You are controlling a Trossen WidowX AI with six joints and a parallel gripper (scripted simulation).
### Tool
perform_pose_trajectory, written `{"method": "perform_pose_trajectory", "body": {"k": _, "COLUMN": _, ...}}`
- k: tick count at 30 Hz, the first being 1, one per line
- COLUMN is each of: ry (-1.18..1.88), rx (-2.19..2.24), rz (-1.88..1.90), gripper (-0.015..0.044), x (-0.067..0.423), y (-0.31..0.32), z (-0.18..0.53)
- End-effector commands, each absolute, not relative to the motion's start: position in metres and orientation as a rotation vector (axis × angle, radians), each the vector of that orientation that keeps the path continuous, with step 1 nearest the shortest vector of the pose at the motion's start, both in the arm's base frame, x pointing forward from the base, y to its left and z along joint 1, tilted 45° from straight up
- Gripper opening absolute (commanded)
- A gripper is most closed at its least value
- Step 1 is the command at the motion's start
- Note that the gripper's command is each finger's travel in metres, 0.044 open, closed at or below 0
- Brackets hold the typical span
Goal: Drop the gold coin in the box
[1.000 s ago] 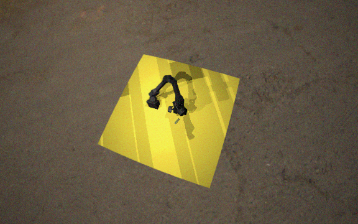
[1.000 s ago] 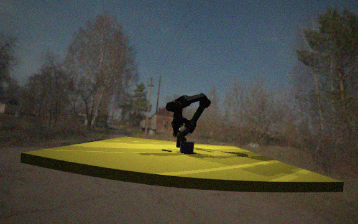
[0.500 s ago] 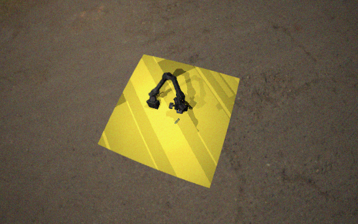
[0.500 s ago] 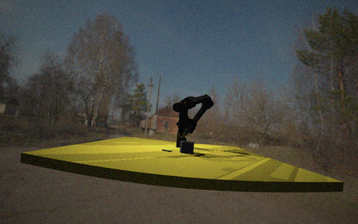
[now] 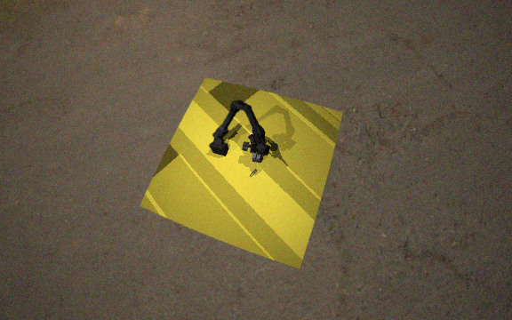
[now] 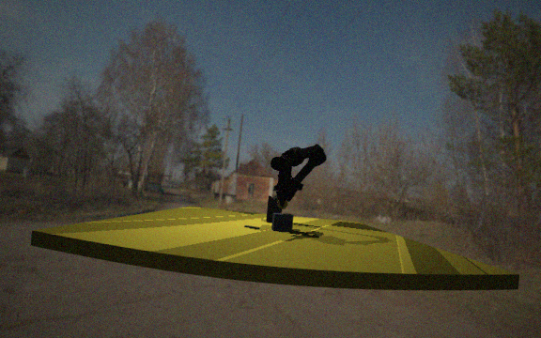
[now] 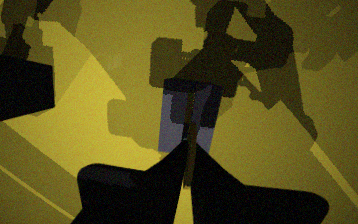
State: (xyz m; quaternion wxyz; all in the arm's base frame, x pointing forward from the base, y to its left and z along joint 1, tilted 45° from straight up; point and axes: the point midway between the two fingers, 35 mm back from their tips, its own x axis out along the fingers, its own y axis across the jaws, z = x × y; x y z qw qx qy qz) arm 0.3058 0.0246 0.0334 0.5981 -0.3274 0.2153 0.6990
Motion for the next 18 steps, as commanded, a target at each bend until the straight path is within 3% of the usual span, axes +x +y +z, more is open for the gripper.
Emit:
{"method": "perform_pose_trajectory", "body": {"k": 1, "ry": 0.499, "rx": -0.75, "rz": 1.623, "gripper": 0.0004, "x": 0.3032, "y": 0.0289, "z": 0.0362}}
{"method": "perform_pose_trajectory", "body": {"k": 18, "ry": 0.501, "rx": -0.758, "rz": 1.621, "gripper": 0.0, "x": 0.3038, "y": 0.0275, "z": 0.0349}}
